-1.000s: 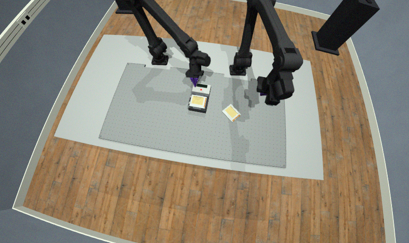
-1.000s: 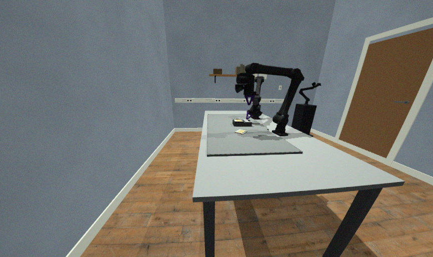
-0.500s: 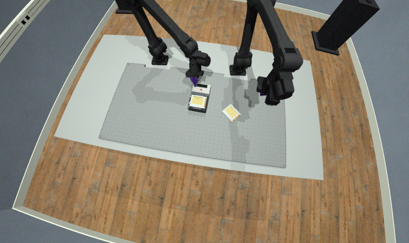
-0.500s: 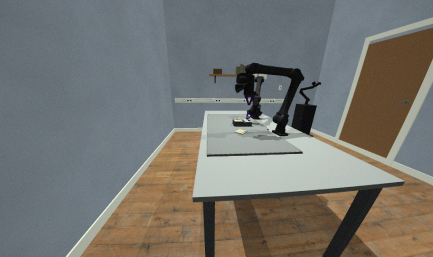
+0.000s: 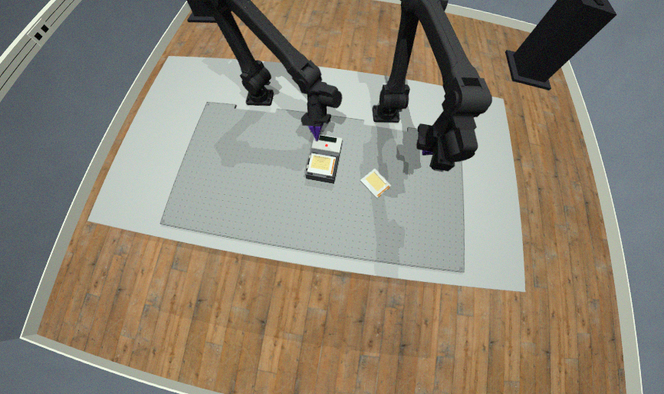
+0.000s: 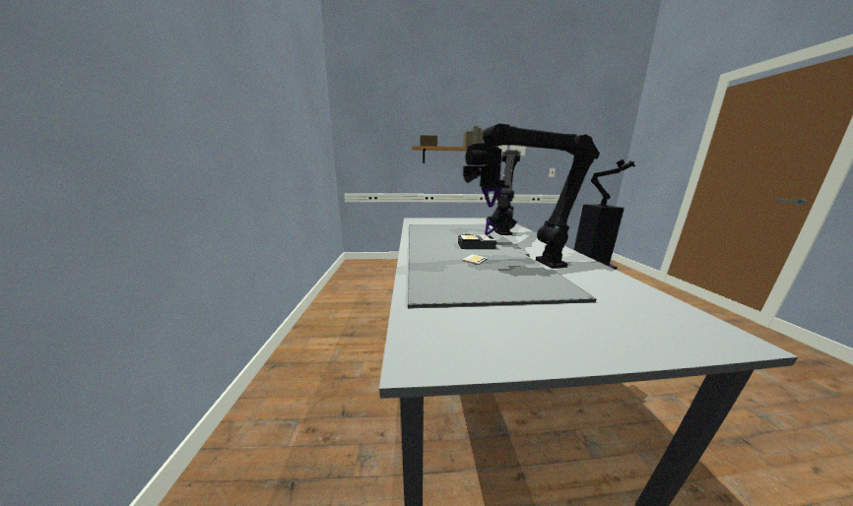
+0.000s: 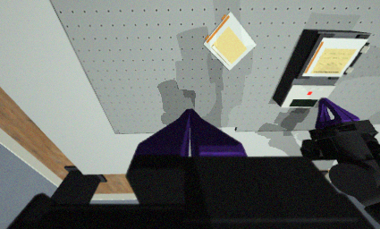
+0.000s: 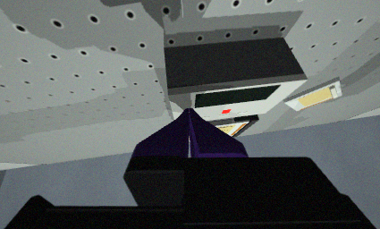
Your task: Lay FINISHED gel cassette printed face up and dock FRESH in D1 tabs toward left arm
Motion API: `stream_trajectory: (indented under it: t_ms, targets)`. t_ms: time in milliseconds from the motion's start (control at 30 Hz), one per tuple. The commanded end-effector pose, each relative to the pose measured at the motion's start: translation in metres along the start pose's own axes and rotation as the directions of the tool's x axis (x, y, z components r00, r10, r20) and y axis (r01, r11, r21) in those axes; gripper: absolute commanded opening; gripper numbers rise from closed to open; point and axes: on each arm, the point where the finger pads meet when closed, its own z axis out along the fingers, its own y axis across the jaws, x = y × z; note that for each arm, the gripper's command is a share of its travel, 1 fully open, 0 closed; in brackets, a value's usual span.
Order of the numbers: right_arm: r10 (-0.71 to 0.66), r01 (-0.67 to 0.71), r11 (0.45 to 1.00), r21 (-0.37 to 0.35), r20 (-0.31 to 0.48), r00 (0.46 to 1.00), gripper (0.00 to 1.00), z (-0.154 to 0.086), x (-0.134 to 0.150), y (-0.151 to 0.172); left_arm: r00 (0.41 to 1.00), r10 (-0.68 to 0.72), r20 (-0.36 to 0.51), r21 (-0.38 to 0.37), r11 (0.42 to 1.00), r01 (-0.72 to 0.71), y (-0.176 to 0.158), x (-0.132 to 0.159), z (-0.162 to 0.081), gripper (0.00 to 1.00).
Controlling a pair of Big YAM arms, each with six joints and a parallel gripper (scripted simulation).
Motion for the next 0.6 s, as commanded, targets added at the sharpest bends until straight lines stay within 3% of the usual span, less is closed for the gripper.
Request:
stream_trajectory:
  t_ms: [0,567]
  targets:
    - [-0.061,0.072,0.991,-0.111,0.1,0.993,0.0,0.036,-0.0455,0.0397,0.999,-0.009,0.037,-0.013,1.0,0.009,0.0037,-0.0108,-0.0199,0.0]
    - [-0.061,0.072,0.991,-0.111,0.1,0.993,0.0,0.0371,-0.0434,0.0407,0.999,-0.009,0.037,-0.013,1.0,0.009,0.0037,-0.0108,-0.0199,0.0]
